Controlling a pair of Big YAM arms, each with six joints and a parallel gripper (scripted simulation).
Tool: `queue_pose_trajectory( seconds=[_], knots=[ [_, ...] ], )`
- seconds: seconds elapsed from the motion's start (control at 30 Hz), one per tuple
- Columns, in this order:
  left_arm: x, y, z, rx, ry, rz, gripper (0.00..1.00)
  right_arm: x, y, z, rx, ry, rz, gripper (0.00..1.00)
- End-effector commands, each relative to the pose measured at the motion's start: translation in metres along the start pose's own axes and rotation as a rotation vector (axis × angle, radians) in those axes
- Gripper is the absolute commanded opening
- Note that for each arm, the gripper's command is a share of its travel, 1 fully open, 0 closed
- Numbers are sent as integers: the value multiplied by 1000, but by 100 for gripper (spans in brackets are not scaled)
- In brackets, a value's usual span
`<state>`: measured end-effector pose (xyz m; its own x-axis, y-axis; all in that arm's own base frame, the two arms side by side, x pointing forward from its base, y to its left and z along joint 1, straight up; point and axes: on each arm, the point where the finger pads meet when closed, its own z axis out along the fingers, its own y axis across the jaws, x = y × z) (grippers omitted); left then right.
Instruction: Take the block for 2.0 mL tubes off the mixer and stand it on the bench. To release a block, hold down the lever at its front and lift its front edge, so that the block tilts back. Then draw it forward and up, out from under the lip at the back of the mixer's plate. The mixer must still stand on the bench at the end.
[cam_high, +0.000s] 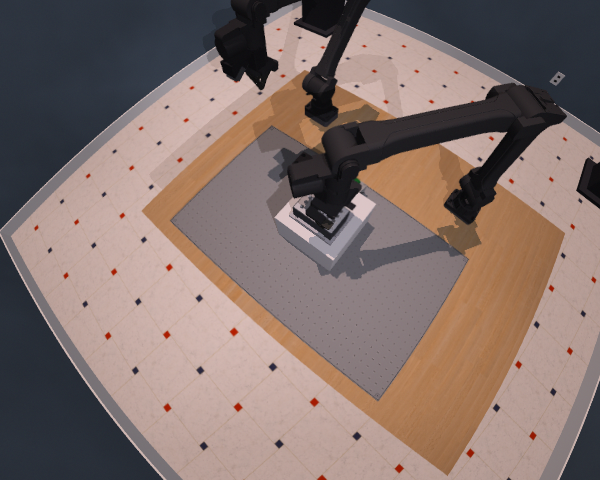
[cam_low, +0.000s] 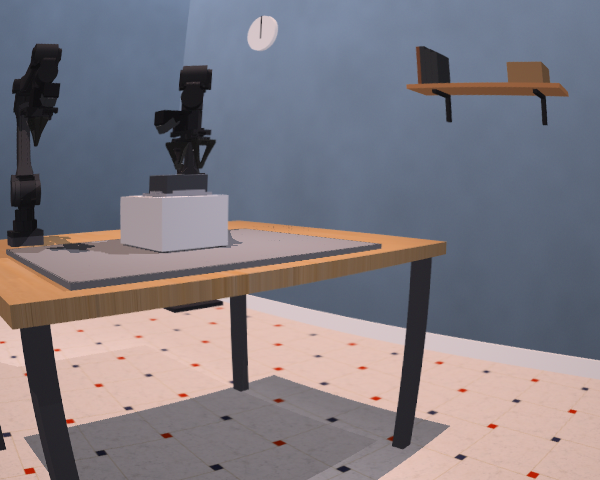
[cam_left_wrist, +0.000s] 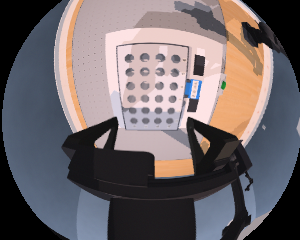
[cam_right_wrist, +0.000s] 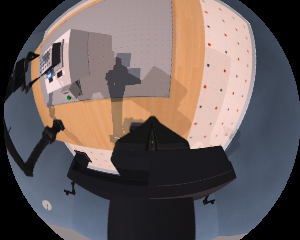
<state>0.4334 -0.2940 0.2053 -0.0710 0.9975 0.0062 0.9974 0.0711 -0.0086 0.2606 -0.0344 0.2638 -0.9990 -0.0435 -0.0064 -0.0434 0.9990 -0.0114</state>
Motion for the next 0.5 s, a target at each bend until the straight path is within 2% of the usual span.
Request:
queue_pose_trajectory(
  seconds=[0.0,0.27,0.47],
  knots=[
    [-2,12,-22,-39,-34,-21,100,-10,-4,-17,10,-45,-5,0],
    [2,14,4,-12,-12,-23,100,-12,-4,-20,11,-52,-5,0],
    [6,8,0,-5,-7,-8,100,-13,-4,-22,12,-57,-4,0]
  ],
)
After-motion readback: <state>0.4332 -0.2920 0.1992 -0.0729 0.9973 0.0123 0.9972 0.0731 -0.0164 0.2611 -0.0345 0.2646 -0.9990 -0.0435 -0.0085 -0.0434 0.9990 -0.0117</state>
